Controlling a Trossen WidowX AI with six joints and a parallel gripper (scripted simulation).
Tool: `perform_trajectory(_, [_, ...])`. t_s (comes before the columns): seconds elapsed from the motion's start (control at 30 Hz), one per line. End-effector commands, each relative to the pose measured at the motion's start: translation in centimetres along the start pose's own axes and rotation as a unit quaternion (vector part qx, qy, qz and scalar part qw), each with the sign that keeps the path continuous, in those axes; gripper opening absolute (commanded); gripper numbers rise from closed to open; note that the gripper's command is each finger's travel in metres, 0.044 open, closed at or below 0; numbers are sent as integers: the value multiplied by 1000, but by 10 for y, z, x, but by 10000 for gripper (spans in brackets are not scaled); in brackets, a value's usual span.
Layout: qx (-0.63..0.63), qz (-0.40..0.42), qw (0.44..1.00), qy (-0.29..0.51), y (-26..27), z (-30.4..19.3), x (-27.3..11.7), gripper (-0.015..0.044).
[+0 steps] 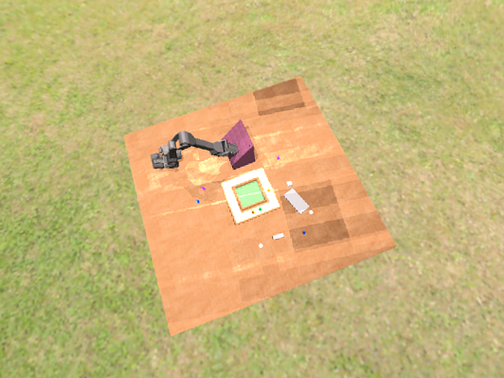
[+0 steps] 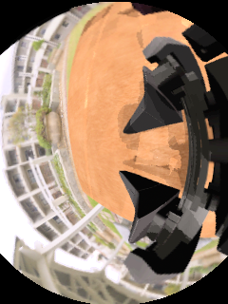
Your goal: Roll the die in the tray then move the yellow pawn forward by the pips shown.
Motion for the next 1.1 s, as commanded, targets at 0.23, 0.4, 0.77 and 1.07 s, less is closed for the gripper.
perform_trajectory(0.23, [-127,85,970,191,52,-82,-83,275])
perform_trajectory(0.4, [-168,119,938,279,63,-118,-136,275])
perform_trajectory(0.77, [-219,142,867,425,53,-168,-244,275])
perform_trajectory(1.07, [-308,180,780,515,11,-202,-337,275])
Point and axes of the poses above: the point midway between the two fingers, 35 mm back from their tips, its own x axis out along the fingers, its own y axis across the jaws, z = x × y, the point moved 4 cm from there along -x, back along the fingers, and after that the axes turned 12 degrees about x, right-handed, at the moved point
